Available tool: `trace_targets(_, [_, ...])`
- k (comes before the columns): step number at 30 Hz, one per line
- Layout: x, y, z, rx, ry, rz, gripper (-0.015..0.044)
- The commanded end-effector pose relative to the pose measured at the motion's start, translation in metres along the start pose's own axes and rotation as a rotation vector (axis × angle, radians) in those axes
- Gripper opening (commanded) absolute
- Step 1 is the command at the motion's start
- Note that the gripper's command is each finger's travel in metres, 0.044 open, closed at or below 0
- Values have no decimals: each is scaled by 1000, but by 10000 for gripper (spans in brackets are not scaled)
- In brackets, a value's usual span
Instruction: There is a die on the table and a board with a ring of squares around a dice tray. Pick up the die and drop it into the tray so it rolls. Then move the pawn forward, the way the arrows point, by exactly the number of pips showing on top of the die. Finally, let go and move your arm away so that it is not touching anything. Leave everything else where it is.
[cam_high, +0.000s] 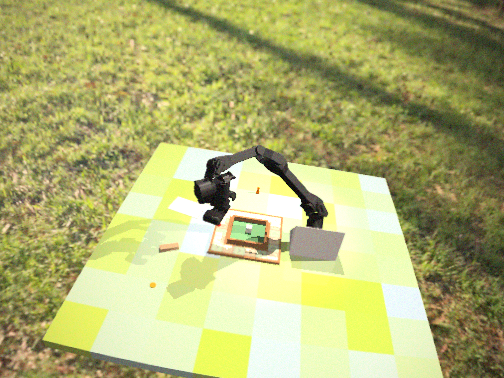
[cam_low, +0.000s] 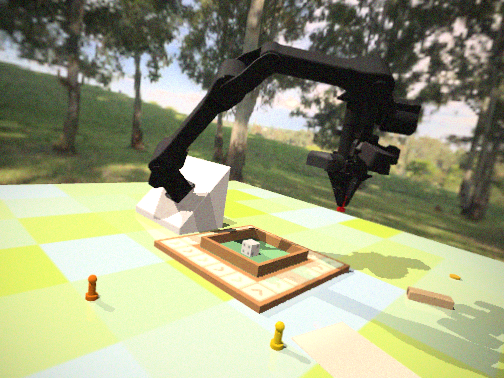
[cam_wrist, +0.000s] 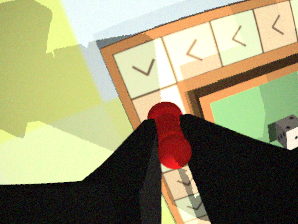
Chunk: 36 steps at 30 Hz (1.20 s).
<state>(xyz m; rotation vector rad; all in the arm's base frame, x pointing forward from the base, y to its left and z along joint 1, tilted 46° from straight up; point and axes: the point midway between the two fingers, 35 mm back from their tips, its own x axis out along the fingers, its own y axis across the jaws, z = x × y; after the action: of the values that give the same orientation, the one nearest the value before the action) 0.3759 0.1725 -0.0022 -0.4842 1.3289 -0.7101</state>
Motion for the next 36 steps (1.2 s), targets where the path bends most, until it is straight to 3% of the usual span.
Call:
trace_targets(1, [-13,0,-2,5,-1,4,0])
trace_targets(36, [64,-6,-47,4,-1,2,0])
